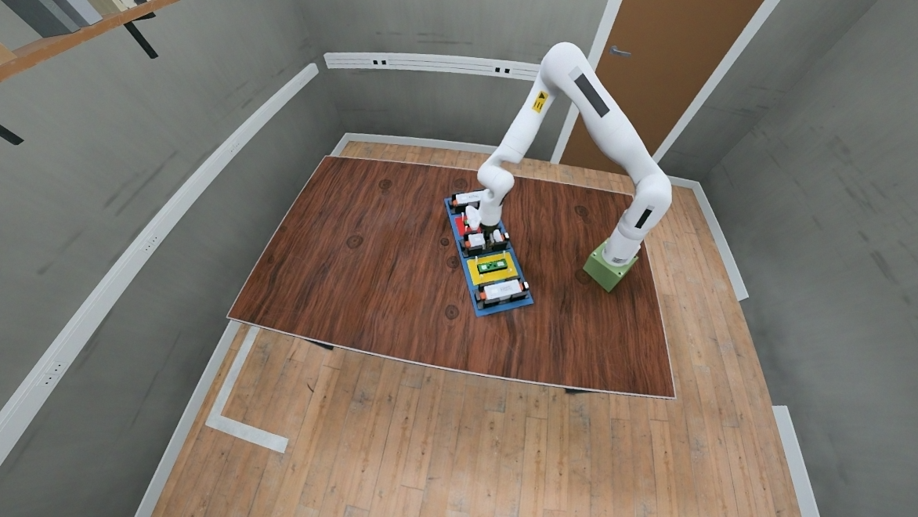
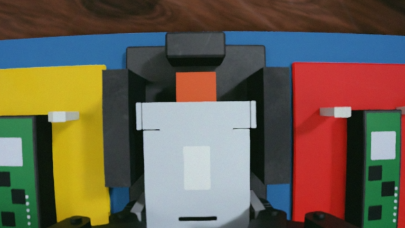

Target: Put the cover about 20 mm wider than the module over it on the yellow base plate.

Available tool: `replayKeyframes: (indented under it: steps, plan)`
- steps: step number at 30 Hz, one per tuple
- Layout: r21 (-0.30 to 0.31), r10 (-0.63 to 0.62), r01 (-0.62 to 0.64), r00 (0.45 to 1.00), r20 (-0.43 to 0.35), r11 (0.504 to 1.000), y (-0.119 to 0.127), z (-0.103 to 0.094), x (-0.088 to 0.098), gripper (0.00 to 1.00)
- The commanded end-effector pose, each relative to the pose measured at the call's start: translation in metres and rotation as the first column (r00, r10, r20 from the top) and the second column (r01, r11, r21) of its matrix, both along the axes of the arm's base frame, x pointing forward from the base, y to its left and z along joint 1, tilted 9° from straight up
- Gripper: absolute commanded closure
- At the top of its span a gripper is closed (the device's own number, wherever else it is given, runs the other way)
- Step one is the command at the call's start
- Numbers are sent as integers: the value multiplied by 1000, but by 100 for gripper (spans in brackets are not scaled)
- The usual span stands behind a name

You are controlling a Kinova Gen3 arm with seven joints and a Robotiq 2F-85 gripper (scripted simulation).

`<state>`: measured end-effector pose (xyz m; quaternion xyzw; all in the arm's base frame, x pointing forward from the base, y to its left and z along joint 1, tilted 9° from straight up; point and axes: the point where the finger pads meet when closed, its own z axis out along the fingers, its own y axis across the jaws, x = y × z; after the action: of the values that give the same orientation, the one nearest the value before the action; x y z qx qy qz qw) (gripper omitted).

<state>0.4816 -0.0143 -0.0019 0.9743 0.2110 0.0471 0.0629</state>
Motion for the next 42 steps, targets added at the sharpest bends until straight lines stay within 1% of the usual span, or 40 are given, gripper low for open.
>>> replayKeyframes:
  steps: [1, 8, 15, 25, 42]
  plan:
    - [0, 1, -1, 1000, 3, 1000, 1, 9, 0, 100]
    - [0, 1, -1, 1000, 3, 1000, 3, 29, -3, 100]
    - [0, 1, -1, 1000, 3, 1000, 3, 29, -3, 100]
    - [0, 1, -1, 1000, 3, 1000, 6, 59, -6, 100]
    - [0, 1, -1, 1000, 3, 1000, 6, 59, -6, 99]
